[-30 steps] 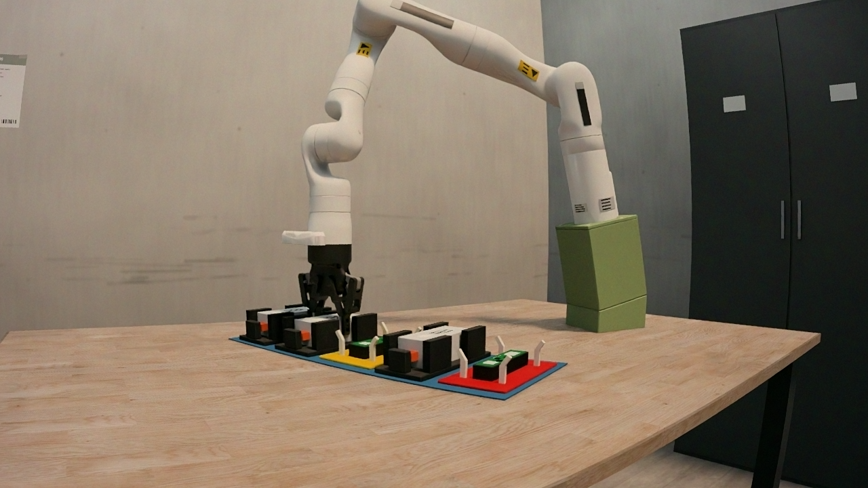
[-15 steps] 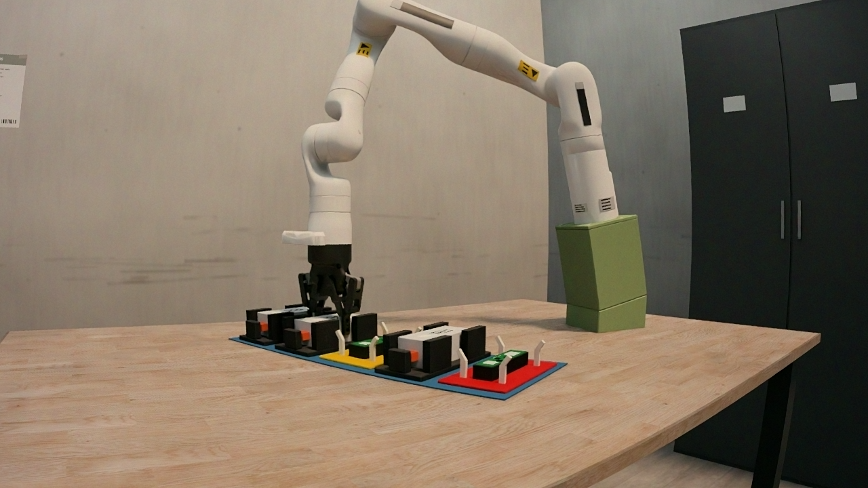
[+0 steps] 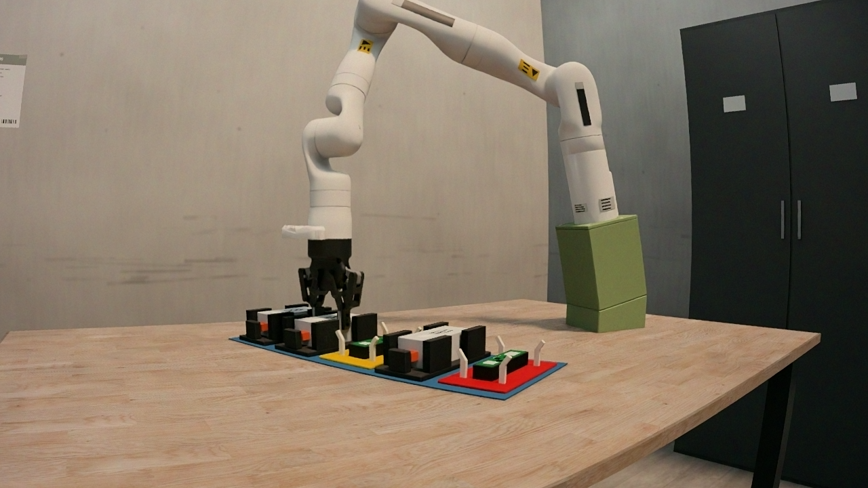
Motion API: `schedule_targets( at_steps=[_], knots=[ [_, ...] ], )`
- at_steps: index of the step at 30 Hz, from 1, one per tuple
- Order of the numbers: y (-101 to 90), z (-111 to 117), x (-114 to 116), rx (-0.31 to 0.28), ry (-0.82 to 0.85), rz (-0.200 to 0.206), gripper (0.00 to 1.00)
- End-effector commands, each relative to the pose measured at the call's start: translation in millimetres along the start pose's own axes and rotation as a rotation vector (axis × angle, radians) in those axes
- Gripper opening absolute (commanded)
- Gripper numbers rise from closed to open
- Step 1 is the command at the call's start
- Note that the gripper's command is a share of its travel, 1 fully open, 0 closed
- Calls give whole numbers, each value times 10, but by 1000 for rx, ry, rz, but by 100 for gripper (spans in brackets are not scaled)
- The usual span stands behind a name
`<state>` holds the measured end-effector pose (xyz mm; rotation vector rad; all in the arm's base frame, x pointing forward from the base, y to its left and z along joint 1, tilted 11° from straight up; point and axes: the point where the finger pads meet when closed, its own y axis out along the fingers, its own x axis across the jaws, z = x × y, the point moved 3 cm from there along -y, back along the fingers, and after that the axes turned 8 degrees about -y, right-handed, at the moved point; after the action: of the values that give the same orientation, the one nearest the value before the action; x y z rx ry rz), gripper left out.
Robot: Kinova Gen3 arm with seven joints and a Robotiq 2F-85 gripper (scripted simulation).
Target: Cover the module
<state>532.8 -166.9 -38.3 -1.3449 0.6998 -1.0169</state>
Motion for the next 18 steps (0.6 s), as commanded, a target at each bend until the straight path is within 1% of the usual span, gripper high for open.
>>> schedule_targets(
  at_steps=[1, 4, 11, 18],
  knots=[
    [-118, 7, 6, 2, 0, -1, 0],
    [-208, 7, 6, 2, 0, -1, 0],
    [-208, 7, 6, 2, 0, -1, 0],
    [-416, 6, 6, 2, 0, -1, 0]
  ],
)
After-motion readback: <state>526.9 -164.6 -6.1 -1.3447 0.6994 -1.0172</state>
